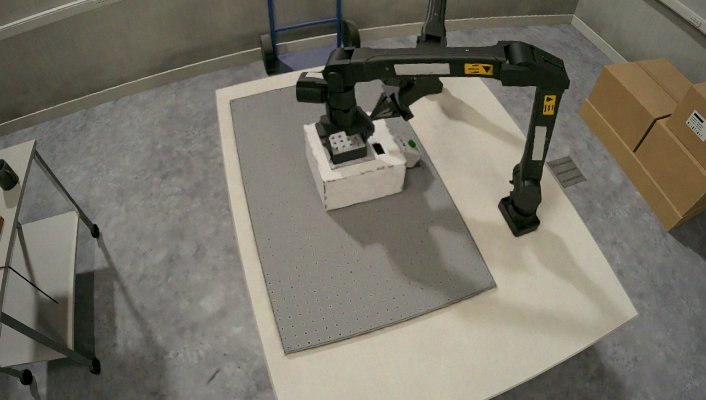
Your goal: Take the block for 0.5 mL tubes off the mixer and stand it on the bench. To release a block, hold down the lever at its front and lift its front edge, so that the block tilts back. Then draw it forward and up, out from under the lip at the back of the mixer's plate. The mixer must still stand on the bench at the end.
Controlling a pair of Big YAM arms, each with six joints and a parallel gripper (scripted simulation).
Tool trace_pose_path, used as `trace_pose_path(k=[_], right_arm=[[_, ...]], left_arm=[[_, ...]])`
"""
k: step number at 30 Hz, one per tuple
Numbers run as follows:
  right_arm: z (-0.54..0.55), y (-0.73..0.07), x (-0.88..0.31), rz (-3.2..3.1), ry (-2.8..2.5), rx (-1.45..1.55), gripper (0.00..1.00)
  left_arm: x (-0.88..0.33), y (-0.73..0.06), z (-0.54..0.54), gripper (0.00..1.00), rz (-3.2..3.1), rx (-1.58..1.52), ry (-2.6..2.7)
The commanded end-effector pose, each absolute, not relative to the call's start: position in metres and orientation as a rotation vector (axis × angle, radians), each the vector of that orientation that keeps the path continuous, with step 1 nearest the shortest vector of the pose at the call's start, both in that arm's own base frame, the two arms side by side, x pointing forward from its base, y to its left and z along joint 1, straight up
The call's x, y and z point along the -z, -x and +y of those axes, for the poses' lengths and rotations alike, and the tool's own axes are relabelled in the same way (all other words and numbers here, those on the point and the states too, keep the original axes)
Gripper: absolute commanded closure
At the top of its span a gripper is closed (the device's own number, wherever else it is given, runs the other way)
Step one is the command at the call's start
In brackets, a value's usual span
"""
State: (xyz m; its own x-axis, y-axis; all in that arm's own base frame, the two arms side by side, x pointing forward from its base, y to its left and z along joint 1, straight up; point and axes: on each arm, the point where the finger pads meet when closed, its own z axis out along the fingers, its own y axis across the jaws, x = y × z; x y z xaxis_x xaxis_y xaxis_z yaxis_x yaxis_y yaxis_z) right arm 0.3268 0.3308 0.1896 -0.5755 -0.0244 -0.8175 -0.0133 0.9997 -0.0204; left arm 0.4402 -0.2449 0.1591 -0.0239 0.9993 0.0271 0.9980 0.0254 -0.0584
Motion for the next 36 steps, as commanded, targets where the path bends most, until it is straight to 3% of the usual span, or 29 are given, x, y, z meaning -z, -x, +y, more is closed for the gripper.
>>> trace_pose_path(k=[1,36], right_arm=[[0.338,-0.34,-0.237,2.143,-0.038,-0.048,1.0],[0.322,-0.314,-0.231,2.156,-0.013,-0.04,1.0]], left_arm=[[-0.181,-0.451,-0.247,1.0,-2.226,-0.024,2.165],[-0.182,-0.449,-0.248,1.0,-2.223,-0.021,2.166]])
